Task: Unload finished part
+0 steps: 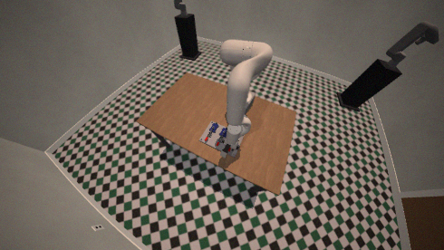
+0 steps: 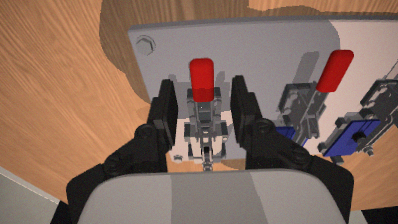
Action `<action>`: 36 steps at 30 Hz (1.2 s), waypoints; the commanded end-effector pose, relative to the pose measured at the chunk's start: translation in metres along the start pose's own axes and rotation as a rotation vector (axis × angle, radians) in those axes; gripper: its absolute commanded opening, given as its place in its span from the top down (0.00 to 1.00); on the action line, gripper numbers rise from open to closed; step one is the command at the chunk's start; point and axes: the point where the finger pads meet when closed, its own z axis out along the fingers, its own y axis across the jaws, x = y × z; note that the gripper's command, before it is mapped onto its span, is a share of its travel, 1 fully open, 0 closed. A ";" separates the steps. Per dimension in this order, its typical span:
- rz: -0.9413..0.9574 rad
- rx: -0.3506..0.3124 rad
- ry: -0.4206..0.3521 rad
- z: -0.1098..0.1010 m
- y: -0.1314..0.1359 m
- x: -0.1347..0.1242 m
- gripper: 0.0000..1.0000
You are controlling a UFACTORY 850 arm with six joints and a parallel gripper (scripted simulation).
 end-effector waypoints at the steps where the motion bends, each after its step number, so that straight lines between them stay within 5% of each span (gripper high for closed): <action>1: 0.000 0.000 0.002 -0.001 0.000 0.001 0.53; 18: 0.000 0.000 0.002 0.001 0.000 0.001 0.53; 36: 0.000 0.000 0.002 0.027 0.000 0.002 0.53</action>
